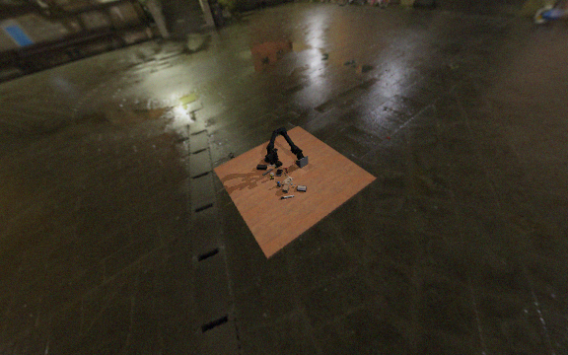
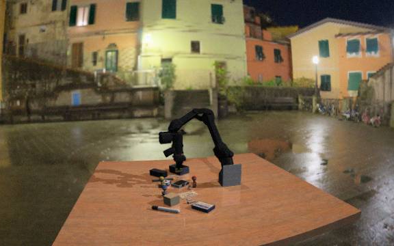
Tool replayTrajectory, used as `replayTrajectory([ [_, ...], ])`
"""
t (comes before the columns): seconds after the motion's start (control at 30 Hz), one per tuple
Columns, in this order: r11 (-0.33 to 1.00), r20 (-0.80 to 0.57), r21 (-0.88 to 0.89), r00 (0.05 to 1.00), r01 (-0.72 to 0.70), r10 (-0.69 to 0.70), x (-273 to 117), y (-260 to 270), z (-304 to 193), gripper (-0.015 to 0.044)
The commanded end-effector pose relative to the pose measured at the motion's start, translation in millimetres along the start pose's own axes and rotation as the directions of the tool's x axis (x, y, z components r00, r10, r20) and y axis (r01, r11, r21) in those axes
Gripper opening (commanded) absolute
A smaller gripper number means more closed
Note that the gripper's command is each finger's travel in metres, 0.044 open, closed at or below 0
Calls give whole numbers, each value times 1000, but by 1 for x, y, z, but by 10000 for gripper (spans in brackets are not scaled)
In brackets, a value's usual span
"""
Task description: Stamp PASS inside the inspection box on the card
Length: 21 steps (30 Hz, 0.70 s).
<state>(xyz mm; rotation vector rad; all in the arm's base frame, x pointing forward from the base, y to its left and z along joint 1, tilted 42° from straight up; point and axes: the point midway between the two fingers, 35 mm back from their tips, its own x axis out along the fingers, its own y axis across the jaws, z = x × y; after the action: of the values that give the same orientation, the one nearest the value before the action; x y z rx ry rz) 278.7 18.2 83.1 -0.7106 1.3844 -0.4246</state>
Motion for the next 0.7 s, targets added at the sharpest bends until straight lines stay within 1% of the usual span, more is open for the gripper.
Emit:
replayTrajectory([
  [0.0, 1000, -4, -1, 1000, 1, -1, 0, 24, -2, 0],
  [0.67, 1000, -4, -2, 1000, 1, -1, 10, 26, -1, 0],
])
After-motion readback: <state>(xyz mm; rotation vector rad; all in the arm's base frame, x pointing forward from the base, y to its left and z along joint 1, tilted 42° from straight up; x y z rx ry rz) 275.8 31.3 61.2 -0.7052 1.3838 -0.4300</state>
